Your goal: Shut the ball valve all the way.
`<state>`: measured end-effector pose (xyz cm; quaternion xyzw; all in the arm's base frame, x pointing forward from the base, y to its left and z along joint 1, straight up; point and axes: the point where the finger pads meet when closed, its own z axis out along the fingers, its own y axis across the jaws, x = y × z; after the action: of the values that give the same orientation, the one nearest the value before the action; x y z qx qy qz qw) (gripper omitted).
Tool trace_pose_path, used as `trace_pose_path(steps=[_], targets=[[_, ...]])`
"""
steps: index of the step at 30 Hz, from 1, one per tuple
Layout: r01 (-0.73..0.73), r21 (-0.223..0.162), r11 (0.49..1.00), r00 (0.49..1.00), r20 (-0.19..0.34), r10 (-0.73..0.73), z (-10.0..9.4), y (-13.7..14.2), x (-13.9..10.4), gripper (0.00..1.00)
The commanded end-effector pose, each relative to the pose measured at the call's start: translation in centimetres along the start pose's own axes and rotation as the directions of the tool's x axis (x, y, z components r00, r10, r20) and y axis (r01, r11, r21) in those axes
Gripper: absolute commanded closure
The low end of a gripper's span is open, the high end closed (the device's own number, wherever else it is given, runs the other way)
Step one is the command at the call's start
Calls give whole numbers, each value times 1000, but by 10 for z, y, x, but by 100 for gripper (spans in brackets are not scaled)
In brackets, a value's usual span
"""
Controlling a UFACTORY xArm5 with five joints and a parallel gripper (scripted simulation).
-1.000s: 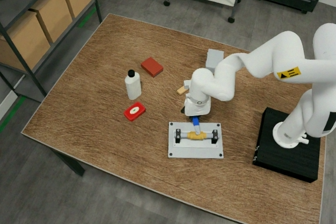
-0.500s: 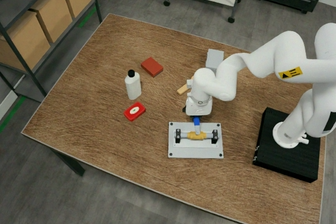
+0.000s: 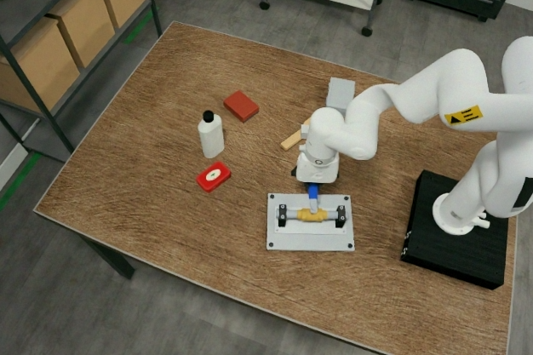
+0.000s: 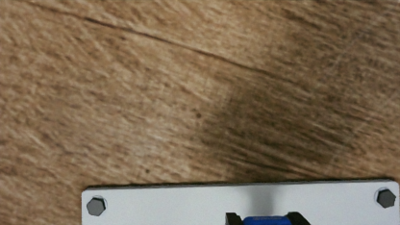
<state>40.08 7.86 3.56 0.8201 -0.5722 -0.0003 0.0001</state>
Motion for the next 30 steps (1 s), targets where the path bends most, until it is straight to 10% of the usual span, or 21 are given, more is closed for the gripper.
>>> trace_pose_path(steps=[1, 8, 9, 30], targets=[[-16, -3, 1000, 1000, 0, 16, 0, 2, 0, 100], [-16, -3, 1000, 1000, 0, 16, 0, 2, 0, 100], [-16, -3, 1000, 1000, 0, 16, 0, 2, 0, 31], [-16, -3, 1000, 1000, 0, 16, 0, 2, 0, 31]])
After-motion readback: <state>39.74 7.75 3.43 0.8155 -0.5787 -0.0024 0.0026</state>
